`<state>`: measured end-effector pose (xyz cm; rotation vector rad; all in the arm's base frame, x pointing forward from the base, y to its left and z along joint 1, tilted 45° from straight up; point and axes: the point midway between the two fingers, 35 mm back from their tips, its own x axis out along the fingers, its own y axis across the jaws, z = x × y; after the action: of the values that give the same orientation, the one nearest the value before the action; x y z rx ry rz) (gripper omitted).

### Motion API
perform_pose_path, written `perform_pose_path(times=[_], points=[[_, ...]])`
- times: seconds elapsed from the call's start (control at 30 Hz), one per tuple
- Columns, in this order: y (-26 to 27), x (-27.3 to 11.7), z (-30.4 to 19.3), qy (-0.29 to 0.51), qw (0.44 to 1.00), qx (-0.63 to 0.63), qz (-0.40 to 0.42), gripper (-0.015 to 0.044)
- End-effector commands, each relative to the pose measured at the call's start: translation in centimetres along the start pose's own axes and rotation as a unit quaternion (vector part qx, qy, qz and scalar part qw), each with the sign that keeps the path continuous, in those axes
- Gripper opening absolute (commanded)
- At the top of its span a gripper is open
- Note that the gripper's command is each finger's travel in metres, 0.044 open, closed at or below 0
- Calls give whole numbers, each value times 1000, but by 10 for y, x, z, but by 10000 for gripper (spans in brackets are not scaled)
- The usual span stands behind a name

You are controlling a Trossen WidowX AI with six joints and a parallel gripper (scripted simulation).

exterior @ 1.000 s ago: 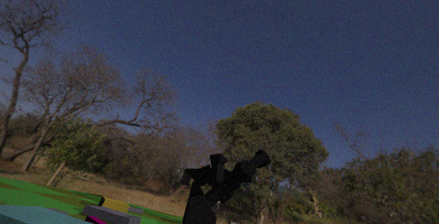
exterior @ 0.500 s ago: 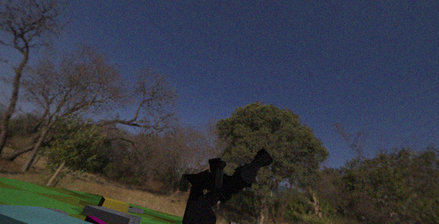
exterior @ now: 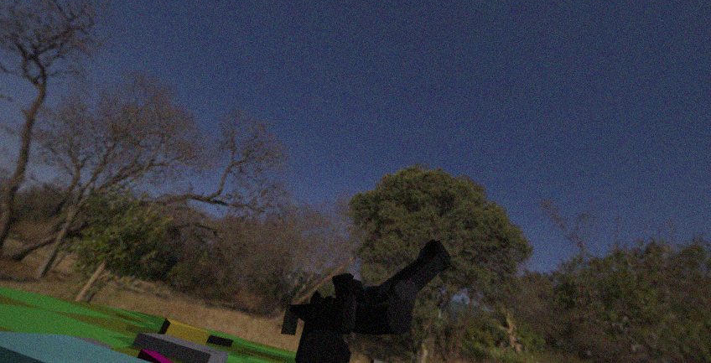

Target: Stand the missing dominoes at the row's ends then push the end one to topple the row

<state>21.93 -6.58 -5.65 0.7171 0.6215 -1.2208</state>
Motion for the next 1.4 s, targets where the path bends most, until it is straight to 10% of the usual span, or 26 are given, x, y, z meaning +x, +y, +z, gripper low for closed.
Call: perform_pose_path(times=[0.0,0.9,1.37], points=[[1,2,-8,-1,1000,3,1,27],[-8,10,-51,-8,1000,0,3,27],[-8,10,-51,-8,1000,0,3,394]])
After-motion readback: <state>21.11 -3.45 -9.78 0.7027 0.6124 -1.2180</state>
